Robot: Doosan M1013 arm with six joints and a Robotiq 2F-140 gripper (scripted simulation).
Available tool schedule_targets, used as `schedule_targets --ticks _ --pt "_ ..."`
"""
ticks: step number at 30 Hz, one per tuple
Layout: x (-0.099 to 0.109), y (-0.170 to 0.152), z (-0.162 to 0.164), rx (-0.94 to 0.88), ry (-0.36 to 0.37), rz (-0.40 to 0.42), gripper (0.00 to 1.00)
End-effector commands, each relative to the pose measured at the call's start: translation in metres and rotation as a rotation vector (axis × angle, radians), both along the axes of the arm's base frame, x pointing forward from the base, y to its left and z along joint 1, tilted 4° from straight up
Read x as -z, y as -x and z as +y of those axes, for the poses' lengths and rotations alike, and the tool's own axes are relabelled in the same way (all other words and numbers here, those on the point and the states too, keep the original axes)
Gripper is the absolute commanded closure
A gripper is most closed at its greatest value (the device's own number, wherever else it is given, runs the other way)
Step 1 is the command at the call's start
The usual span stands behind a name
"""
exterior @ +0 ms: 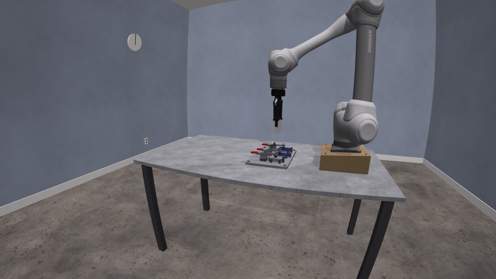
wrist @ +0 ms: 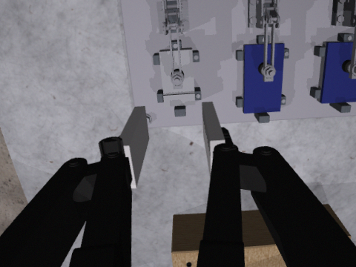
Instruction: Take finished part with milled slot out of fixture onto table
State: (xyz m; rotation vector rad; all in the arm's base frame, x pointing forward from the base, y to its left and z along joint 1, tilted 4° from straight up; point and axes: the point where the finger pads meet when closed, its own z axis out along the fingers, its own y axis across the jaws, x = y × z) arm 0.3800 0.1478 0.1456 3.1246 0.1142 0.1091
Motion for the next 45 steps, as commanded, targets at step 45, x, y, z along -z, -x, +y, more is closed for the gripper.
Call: schedule_targets --ticks 45 --pt "0.058 -0.004 -0.001 -0.007 0.003 0.000 0.72"
